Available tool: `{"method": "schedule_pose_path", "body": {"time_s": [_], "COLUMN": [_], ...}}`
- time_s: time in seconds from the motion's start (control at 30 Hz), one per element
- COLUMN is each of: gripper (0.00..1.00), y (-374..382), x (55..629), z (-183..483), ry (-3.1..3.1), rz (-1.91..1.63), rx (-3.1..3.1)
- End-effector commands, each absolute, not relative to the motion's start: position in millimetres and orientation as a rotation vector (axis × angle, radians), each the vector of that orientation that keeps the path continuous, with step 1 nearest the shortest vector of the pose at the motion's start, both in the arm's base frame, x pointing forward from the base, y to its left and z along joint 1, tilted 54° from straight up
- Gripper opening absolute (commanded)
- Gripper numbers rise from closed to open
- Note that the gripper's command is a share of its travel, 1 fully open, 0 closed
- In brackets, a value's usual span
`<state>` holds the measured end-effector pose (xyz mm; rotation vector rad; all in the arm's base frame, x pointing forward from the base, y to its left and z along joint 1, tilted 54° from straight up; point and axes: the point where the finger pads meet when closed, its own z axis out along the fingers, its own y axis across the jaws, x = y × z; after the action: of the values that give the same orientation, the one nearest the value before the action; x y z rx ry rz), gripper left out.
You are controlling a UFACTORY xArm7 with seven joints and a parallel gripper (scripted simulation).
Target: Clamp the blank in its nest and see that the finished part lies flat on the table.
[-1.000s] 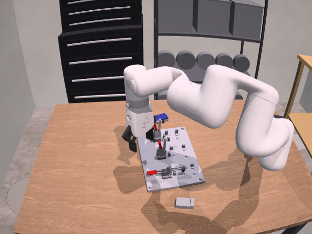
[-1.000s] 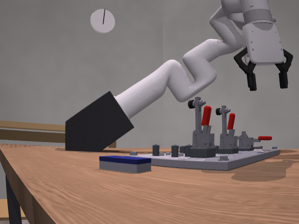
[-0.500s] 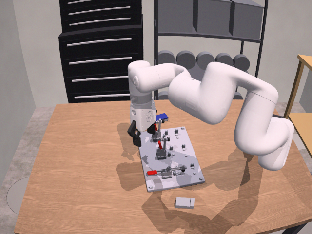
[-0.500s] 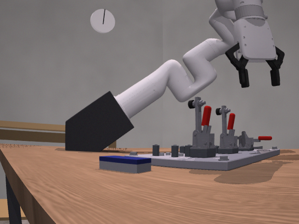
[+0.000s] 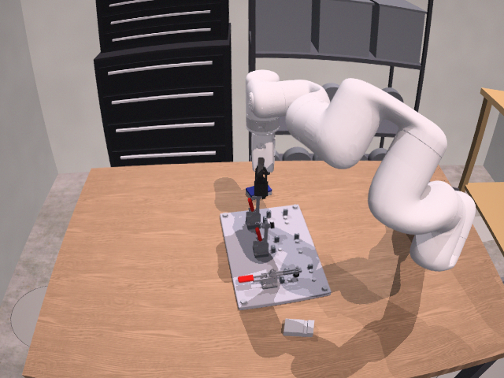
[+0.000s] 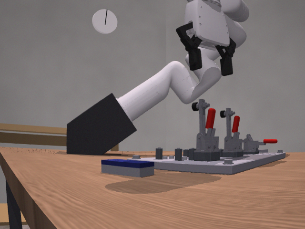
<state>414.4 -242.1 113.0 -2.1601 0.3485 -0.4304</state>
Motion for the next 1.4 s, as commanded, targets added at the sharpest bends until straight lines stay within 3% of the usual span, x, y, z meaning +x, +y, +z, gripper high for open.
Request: {"method": "schedule_pose_path", "body": {"time_s": [0.0,0.33,0.37,1.37], "gripper": [1.0,1.0,0.47,0.47], "y": [-260,-270,-270,-270], "x": [386,361,361,361], "z": [87,66,66,66], "ry": [0.205,0.073,0.073,0.073], "rz": [-0.518,-0.581,-0.581,-0.581], "rx": [-2.223,-2.266,-2.266,-2.266]}}
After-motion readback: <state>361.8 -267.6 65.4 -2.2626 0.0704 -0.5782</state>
